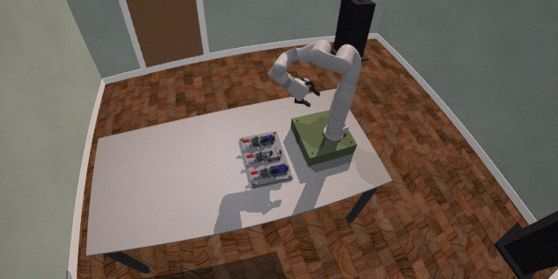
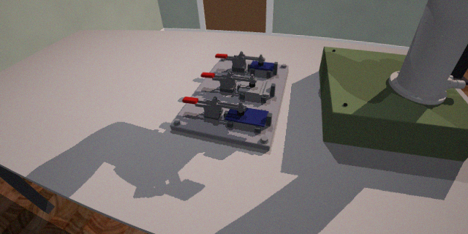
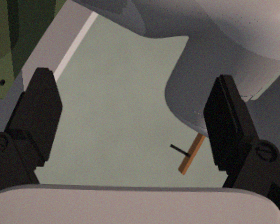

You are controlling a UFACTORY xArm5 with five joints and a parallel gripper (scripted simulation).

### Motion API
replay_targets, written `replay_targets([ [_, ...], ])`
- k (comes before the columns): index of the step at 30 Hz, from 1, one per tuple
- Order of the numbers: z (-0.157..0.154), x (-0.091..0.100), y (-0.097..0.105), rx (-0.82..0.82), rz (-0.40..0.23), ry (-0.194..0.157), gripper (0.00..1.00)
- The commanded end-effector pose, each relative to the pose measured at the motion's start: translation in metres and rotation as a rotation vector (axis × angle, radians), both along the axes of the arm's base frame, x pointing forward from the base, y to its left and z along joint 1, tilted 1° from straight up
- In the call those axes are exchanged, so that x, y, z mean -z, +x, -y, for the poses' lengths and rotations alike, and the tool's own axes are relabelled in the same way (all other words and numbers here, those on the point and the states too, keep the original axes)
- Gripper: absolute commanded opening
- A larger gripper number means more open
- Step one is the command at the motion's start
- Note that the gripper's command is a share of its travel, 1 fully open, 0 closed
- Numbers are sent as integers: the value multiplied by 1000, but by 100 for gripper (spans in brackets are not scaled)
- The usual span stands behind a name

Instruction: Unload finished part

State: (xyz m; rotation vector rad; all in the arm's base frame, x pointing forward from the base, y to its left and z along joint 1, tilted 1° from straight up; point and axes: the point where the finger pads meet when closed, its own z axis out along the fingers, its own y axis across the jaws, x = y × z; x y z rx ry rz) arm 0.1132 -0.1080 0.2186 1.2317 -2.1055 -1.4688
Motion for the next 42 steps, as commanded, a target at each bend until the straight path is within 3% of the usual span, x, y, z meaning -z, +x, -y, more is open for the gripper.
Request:
replay_targets([
  [1,0,0,0,0,2,-2,100],
  [18,0,0,0,0,2,-2,100],
  [22,1,1,4,-21,27,0,100],
  [32,6,16,47,-274,299,28,100],
  [34,6,16,47,-274,299,28,100],
  [36,6,20,63,-372,390,43,100],
  [42,4,23,91,-530,526,72,100],
])
